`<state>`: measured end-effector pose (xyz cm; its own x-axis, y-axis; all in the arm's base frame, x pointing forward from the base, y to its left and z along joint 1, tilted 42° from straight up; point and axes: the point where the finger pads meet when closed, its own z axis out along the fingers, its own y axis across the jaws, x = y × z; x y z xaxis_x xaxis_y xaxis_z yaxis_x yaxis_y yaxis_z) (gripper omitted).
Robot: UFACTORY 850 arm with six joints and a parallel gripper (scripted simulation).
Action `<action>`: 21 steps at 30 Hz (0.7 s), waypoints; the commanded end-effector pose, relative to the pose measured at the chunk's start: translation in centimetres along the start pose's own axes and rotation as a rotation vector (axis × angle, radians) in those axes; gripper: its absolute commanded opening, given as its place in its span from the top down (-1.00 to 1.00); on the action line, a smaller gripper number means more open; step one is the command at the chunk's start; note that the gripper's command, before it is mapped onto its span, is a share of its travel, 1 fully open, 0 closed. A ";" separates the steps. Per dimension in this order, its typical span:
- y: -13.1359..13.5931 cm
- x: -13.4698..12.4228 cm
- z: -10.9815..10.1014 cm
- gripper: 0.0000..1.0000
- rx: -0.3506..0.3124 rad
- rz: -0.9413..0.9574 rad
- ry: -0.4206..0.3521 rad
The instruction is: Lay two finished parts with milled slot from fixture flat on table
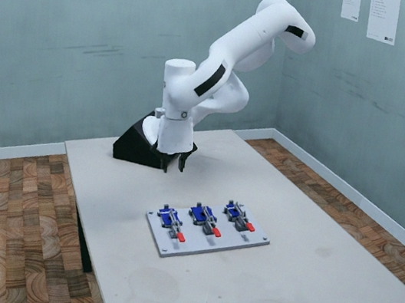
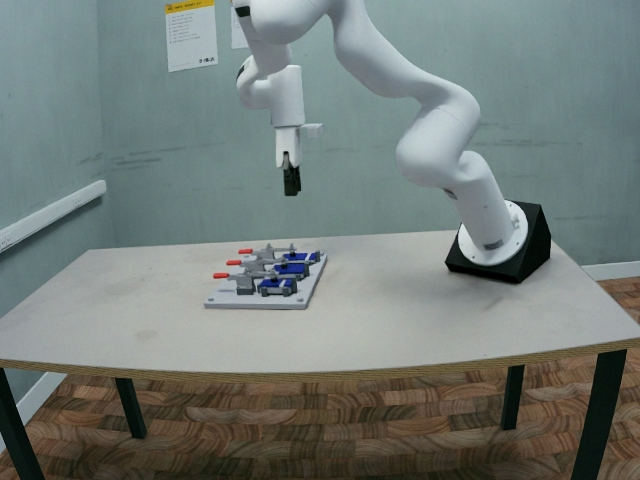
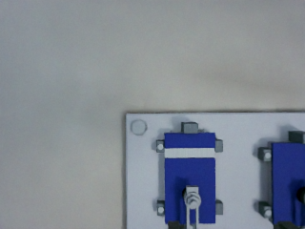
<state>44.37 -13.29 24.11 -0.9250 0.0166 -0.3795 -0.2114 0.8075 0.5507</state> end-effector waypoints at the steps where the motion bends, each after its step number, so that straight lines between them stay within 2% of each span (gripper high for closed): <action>1: 0.0 -0.1 -0.1 0.03 0.001 -0.001 -0.001; 8: 0.0 -0.1 0.4 0.03 0.001 -0.001 -0.001; 19: 0.0 -0.1 4.8 0.03 0.001 -0.001 -0.001; 21: 0.0 -0.1 4.8 0.03 0.001 -0.001 -0.001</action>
<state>45.55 -10.87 21.08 -0.9260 0.0161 -0.3771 -0.2105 0.8073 0.5514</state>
